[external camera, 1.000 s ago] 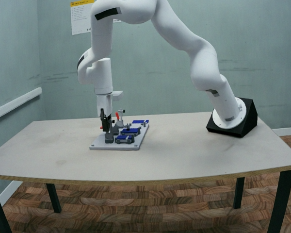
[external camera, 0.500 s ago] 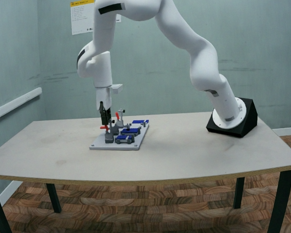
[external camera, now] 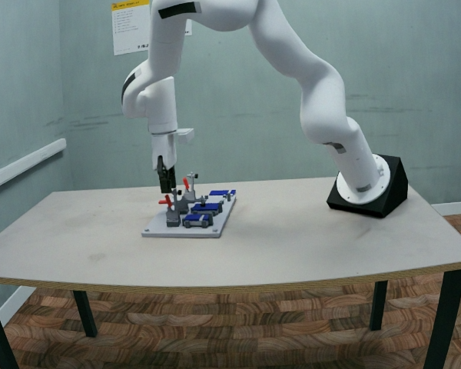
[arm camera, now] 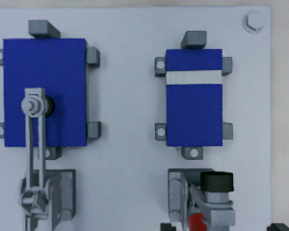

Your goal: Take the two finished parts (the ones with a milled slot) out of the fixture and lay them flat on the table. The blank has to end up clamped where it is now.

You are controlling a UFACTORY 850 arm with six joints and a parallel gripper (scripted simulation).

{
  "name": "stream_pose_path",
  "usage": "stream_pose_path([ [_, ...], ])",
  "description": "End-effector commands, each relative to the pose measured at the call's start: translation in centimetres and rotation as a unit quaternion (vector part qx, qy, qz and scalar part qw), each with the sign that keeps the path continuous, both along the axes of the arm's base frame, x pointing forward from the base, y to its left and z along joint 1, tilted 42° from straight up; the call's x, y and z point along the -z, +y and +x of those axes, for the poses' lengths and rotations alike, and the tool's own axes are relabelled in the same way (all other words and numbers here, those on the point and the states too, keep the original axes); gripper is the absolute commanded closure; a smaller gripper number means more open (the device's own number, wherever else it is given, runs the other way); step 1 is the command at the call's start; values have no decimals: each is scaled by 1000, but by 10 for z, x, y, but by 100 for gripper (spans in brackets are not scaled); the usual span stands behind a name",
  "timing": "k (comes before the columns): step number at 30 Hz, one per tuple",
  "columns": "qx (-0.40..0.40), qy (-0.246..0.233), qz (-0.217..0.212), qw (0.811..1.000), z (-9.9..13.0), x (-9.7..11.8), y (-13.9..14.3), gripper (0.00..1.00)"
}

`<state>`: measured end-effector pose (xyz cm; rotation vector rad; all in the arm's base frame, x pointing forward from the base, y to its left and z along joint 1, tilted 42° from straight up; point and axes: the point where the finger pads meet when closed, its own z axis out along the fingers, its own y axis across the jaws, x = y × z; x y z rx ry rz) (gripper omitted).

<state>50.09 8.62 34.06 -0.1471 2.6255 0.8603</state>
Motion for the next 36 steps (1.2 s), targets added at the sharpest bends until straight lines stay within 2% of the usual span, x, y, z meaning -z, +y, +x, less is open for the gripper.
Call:
stream_pose_path([
  [1,0,-1,0,1000,0,-1,0,52],
  [4,0,-1,0,1000,0,-1,0,52],
  [5,0,-1,0,1000,0,-1,0,0],
  [36,0,-1,0,1000,4,8,7,0],
])
